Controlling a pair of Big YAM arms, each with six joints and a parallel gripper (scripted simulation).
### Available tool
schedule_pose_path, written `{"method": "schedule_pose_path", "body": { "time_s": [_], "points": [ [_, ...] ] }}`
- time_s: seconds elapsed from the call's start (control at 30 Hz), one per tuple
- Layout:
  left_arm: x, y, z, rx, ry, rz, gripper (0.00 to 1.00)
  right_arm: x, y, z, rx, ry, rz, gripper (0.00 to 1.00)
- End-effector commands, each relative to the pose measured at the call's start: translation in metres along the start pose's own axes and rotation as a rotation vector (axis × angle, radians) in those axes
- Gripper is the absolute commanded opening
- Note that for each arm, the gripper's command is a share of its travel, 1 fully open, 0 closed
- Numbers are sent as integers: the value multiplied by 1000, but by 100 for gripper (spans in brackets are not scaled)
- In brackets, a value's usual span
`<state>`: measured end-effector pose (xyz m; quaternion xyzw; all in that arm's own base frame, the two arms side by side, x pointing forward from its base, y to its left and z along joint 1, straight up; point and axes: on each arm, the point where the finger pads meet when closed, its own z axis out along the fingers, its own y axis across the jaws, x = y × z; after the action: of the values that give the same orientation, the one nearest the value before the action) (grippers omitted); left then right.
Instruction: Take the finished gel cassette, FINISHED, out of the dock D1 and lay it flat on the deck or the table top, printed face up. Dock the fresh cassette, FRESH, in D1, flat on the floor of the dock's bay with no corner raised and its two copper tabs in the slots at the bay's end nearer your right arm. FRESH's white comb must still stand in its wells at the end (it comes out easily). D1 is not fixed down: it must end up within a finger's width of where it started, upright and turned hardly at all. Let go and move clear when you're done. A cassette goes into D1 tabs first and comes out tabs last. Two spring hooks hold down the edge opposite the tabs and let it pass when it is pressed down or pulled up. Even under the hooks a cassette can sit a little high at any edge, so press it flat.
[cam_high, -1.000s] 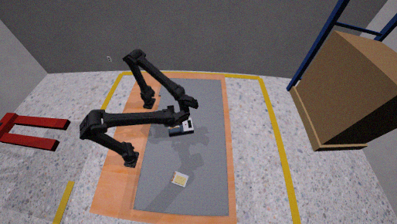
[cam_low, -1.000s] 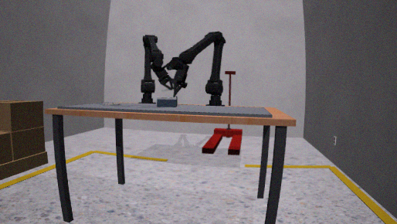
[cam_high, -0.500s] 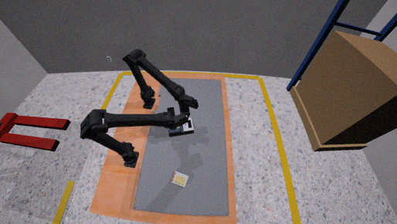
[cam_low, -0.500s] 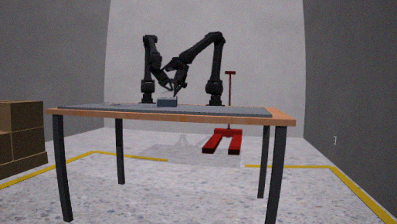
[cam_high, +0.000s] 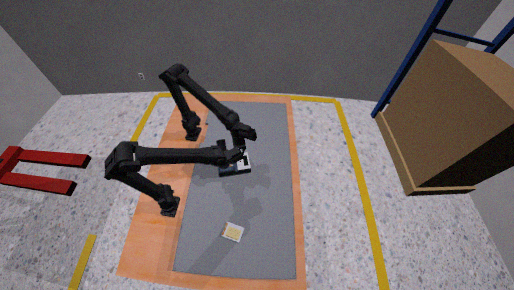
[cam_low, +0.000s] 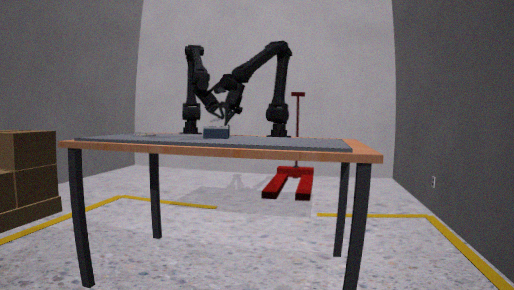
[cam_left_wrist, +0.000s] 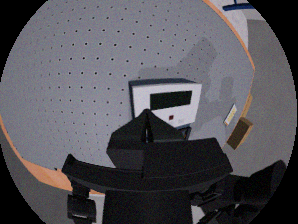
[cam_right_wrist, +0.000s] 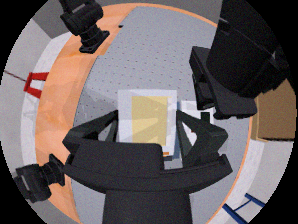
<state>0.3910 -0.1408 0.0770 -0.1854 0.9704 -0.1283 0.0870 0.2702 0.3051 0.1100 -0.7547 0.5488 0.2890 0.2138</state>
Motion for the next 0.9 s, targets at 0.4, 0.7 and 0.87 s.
{"method": "schedule_pose_path", "body": {
  "time_s": [0.4, 0.7, 0.87],
  "points": [
    [30, 41, 47, -105, 108, -18, 0, 9, -4, 6, 3, -2, -3, 0],
    [30, 41, 47, -105, 108, -18, 0, 12, -4, 9, 3, -2, -3, 0],
    [30, 41, 47, -105, 108, -18, 0, 12, -4, 9, 3, -2, -3, 0]
  ]
}}
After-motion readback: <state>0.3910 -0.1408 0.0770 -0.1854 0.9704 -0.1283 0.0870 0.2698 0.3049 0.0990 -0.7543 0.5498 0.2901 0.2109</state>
